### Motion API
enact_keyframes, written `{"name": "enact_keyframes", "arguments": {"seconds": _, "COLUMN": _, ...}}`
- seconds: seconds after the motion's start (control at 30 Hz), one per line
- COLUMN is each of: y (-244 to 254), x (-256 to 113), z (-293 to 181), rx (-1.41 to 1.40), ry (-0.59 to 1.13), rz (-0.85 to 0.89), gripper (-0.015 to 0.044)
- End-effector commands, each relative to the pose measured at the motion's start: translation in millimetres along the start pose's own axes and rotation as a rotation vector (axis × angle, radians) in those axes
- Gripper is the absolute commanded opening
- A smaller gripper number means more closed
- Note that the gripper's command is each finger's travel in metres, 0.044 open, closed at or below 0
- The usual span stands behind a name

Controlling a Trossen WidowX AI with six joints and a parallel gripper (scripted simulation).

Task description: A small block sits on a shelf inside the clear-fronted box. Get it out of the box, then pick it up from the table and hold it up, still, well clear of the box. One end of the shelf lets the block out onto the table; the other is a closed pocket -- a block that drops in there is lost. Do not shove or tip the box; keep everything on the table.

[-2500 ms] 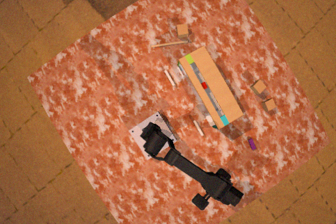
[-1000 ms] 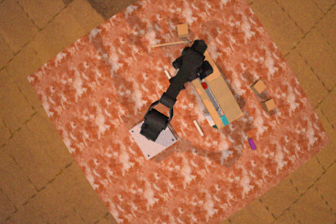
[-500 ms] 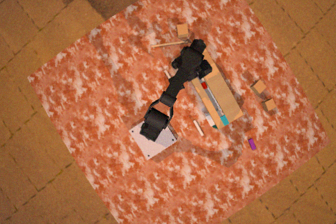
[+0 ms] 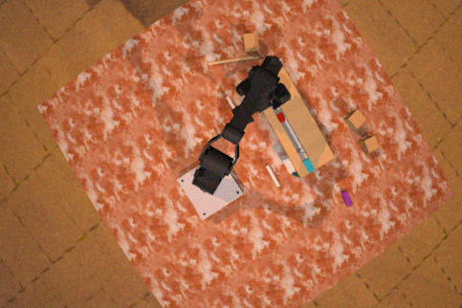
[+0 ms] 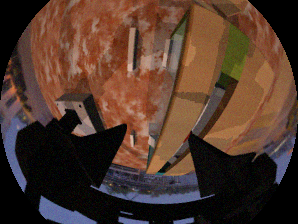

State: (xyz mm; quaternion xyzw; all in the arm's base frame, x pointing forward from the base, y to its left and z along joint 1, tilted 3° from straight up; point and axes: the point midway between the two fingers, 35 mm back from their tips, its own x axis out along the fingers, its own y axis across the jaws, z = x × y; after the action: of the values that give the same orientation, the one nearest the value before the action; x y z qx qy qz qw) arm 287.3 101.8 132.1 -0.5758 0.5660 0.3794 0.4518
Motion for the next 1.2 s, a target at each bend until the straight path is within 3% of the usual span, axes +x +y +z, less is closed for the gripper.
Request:
{"name": "enact_keyframes", "arguments": {"seconds": 0.0, "y": 0.8, "x": 9.0, "z": 2.2, "rx": -0.008, "ry": 0.005, "rz": 0.007, "gripper": 0.0400}}
{"name": "enact_keyframes", "arguments": {"seconds": 0.77, "y": 2.6, "x": 42.6, "z": 14.0, "rx": -0.008, "ry": 0.005, "rz": 0.007, "gripper": 0.0400}}
{"name": "enact_keyframes", "arguments": {"seconds": 1.17, "y": 0.9, "x": 44.1, "z": -7.0, "rx": -0.001, "ry": 0.003, "rz": 0.002, "gripper": 0.0400}}
